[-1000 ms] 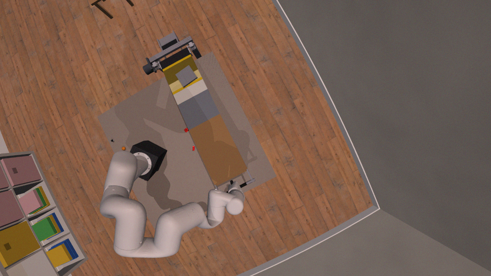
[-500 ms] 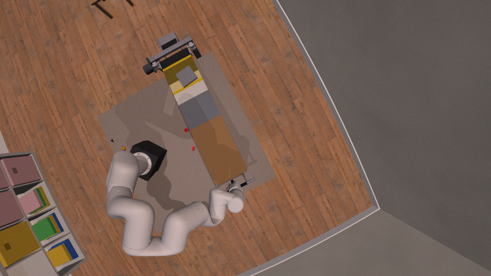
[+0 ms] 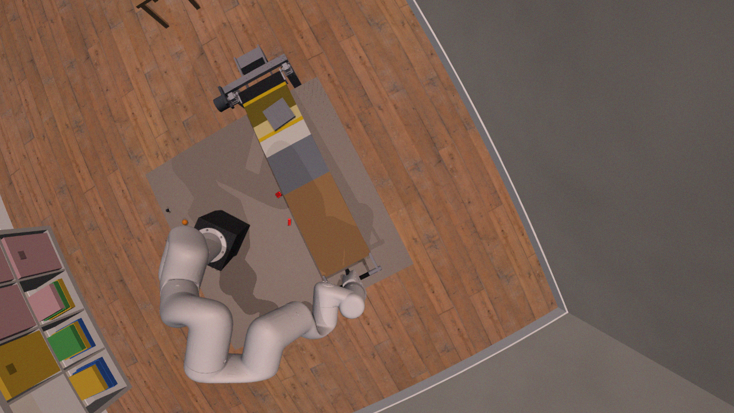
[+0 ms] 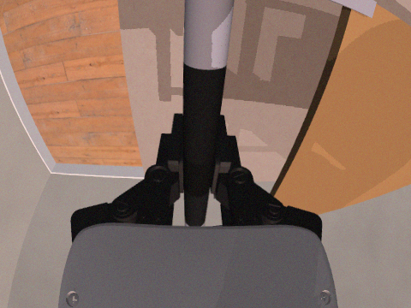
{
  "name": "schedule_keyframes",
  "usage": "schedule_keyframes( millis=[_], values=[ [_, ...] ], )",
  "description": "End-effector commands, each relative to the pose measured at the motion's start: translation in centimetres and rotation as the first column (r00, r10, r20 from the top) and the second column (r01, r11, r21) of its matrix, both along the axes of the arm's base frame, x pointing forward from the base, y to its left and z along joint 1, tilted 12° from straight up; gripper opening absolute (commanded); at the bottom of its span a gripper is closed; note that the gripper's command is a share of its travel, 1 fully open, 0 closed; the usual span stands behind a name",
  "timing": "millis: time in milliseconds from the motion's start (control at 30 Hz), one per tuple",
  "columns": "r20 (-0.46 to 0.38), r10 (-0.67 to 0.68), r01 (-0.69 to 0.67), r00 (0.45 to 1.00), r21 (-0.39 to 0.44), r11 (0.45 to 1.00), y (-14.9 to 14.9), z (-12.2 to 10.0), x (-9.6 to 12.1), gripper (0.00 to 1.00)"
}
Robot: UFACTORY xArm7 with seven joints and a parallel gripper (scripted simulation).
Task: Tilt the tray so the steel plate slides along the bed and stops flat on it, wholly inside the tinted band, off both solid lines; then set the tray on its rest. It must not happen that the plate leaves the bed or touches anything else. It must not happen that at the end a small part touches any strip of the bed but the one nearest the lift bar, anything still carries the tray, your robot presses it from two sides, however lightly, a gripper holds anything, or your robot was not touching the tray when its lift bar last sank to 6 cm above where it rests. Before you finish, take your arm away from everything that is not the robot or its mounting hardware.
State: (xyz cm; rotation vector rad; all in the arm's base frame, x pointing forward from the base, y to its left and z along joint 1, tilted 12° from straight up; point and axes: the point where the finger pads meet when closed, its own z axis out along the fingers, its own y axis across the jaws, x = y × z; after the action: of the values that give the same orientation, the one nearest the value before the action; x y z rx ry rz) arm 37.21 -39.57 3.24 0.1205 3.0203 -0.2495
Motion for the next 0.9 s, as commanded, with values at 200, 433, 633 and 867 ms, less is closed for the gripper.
schedule_keyframes(
  millis=[200,433,633,867],
  values=[
    [0.004,0.001,-0.001,1.000,-0.004,1.000,1.3,4.2,-0.2,0.00],
    [0.004,0.001,-0.001,1.000,-0.004,1.000,0.0,0.6,0.1,0.00],
    [0.004,0.001,-0.001,1.000,-0.004,1.000,-0.2,0.1,0.2,0.00],
    [0.004,0.001,-0.001,1.000,-0.004,1.000,-0.2,0.0,0.2,0.00]
  ],
)
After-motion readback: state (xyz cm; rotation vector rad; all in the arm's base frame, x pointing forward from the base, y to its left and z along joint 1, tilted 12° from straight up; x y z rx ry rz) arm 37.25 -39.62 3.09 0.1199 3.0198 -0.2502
